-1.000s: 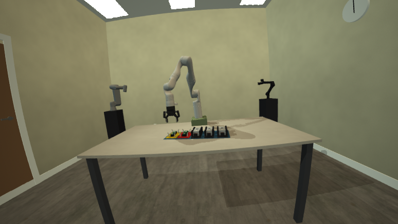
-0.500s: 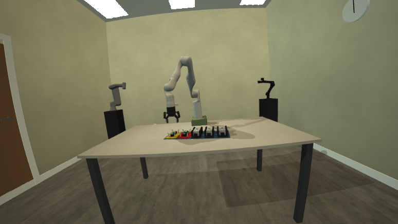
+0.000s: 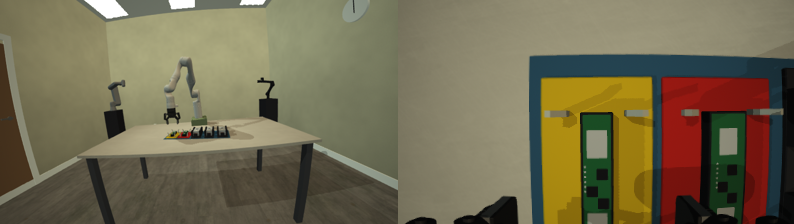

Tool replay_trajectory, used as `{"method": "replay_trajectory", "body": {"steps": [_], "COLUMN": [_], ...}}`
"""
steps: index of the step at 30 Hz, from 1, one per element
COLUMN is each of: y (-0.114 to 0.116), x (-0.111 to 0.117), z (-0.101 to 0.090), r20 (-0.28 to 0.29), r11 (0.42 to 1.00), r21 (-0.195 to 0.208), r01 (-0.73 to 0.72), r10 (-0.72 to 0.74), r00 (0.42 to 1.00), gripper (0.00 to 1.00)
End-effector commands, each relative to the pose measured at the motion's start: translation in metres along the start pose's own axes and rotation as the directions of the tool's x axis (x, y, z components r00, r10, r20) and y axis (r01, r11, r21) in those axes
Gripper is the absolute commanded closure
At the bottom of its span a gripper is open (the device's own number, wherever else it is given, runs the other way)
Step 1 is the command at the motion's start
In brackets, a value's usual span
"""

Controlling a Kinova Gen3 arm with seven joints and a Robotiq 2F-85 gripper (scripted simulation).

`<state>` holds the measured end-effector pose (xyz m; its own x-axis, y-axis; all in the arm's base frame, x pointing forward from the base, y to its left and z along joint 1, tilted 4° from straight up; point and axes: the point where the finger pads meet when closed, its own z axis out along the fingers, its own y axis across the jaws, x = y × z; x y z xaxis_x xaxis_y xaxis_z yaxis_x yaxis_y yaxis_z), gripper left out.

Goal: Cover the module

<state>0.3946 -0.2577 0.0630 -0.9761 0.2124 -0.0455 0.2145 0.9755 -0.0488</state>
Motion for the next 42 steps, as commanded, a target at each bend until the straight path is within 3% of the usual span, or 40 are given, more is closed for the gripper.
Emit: {"method": "replay_trajectory", "body": {"steps": [1, 12, 22, 42], "y": [0.0, 0.0, 0.0, 0.0], "x": [-0.001, -0.001, -0.001, -0.001], "z": [0.004, 0.012, 0.032, 0.042], "r20": [0.002, 0.002, 0.002, 0.002], "r11": [1.0, 1.0, 1.0, 1.0], "r21": [0.0, 0.0, 0.0, 0.0], "r01": [0.0, 0.0, 0.0, 0.0], "r10": [0.0, 0.0, 0.0, 0.0], "r00": [1.0, 1.0, 1.0, 1.0], "gripper": [0.0, 0.0, 0.0, 0.0]}}
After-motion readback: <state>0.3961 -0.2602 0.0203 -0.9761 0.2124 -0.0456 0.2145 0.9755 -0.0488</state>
